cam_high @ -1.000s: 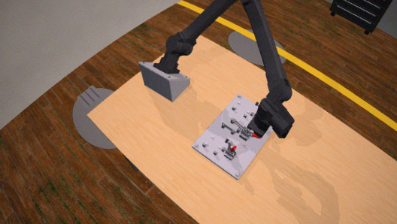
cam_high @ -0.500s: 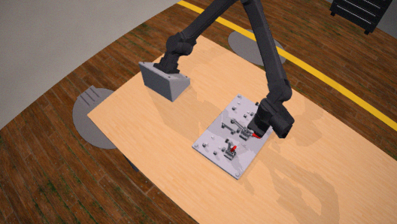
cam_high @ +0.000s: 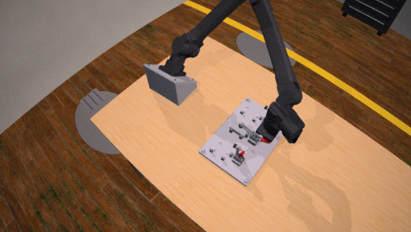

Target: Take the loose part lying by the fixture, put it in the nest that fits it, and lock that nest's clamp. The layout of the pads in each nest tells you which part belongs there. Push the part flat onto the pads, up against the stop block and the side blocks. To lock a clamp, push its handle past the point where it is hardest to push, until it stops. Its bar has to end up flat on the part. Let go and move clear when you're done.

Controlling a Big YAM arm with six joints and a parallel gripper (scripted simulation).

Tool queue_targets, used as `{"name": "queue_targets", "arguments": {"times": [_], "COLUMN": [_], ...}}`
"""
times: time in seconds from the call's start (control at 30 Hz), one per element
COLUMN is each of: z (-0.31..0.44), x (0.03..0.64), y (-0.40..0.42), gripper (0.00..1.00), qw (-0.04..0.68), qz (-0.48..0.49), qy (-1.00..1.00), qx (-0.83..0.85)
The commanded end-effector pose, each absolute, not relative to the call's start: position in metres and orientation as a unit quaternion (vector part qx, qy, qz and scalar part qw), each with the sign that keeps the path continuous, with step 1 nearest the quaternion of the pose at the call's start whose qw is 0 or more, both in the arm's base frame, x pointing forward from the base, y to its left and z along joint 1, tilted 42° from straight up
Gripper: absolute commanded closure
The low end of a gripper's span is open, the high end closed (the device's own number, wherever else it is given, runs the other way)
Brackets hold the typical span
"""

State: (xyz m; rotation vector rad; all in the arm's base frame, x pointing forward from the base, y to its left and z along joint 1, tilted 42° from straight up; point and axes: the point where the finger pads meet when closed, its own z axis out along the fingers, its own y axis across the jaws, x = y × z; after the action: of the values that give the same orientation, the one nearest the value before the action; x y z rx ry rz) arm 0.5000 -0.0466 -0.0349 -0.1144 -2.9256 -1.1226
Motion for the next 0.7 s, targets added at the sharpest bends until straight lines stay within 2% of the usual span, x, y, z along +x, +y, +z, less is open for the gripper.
{"name": "queue_targets", "arguments": {"times": [0.0, 0.67], "z": [-0.0438, -0.0432], "x": [0.4983, 0.4986], "y": [-0.0382, -0.0394], "gripper": [1.00, 1.00], "qw": [0.009, 0.007], "qz": [-0.361, -0.360], "qy": [-0.932, -0.932], "qx": [-0.037, -0.037]}}
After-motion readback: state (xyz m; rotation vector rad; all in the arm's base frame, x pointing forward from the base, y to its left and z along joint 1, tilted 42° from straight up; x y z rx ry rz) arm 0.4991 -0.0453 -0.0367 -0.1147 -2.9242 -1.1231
